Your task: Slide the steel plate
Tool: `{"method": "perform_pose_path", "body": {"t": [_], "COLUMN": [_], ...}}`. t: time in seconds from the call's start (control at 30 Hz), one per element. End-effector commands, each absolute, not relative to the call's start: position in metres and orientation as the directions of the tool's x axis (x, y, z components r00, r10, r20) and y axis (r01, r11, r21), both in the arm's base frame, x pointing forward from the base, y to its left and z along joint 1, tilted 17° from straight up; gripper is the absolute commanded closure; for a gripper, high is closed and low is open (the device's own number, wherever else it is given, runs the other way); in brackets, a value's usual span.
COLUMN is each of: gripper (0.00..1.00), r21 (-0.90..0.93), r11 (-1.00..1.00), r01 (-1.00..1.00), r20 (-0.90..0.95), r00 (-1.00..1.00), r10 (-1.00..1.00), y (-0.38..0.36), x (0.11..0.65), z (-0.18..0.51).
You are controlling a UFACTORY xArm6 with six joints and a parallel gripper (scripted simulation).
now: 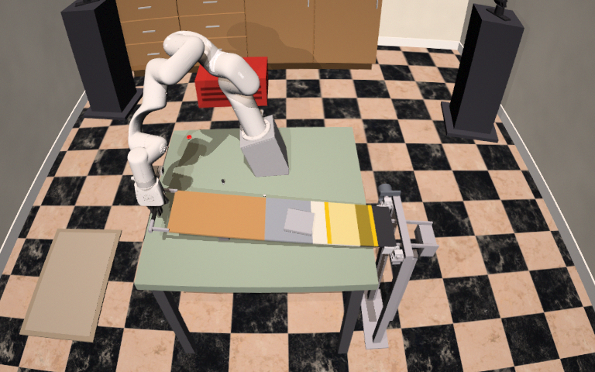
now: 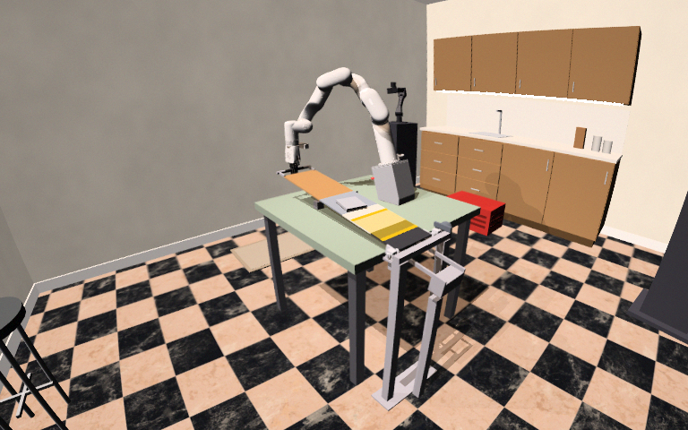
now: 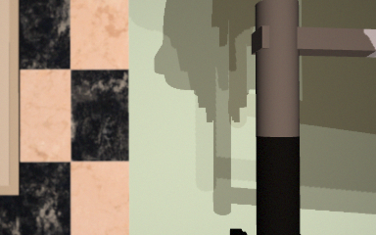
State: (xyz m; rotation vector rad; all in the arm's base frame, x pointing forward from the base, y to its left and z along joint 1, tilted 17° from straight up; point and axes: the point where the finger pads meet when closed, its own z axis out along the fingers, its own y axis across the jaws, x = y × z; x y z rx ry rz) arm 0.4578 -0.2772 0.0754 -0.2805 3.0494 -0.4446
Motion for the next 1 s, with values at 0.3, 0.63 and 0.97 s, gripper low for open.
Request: {"method": "perform_pose_path", "body": {"t": [0.3, 0.63, 0.97], "gripper": [1.0, 1.0, 1.0], "r21": [-0.29, -0.29, -0.29], "r11": [0.942, 0.942, 0.942], "r01": [-0.171, -0.171, -0.171], "r20": [-0.024, -0.024, -0.024], "r00": [-0.982, -0.982, -0.982], "r10": [-0.186, -0.186, -0.186], "y": [-0.281, -0.276, -0.271], "x": [0.46, 0.459, 0.457], "z": [0.07, 0.08, 0.092]}}
